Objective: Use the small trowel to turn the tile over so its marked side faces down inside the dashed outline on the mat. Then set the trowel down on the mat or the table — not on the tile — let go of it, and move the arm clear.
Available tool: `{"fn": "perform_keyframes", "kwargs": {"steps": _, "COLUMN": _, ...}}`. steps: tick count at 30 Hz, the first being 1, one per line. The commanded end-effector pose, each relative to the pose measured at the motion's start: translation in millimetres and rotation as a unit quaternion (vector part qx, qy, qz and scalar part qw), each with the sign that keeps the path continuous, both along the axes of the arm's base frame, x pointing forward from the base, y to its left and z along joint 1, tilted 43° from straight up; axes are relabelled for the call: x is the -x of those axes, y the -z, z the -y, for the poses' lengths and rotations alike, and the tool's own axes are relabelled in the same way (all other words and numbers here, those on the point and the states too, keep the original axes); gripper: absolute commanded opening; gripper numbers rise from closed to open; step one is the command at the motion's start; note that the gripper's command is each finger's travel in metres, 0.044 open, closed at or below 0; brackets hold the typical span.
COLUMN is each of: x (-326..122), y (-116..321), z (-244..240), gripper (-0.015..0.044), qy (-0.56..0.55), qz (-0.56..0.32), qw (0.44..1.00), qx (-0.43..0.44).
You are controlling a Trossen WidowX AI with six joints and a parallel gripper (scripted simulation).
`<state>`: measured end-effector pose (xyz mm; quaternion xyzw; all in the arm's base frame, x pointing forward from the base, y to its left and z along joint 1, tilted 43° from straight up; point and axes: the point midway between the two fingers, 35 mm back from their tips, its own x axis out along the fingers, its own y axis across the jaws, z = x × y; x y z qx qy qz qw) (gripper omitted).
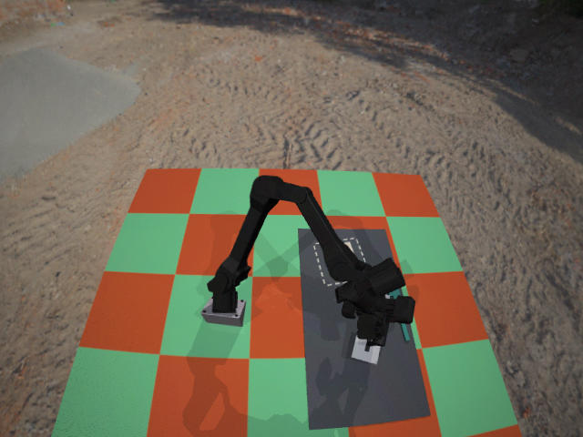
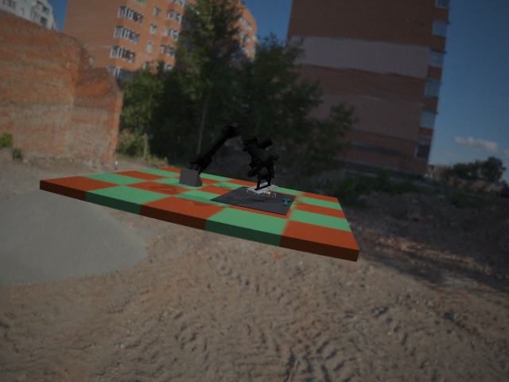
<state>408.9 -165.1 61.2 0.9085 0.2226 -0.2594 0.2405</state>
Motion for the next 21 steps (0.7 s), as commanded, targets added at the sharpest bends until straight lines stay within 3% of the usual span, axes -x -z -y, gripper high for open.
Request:
{"fn": "perform_keyframes", "kwargs": {"steps": 1, "x": -4.8, "y": 8.0, "z": 12.5, "gripper": 0.0000, "qy": 0.044, "qz": -0.044, "qw": 0.998, "qx": -0.018}}
{"fn": "perform_keyframes", "kwargs": {"steps": 21, "x": -3.7, "y": 59.0, "z": 40.7, "gripper": 0.0000, "qy": 0.219, "qz": -0.247, "qw": 0.940, "qx": -0.083}}
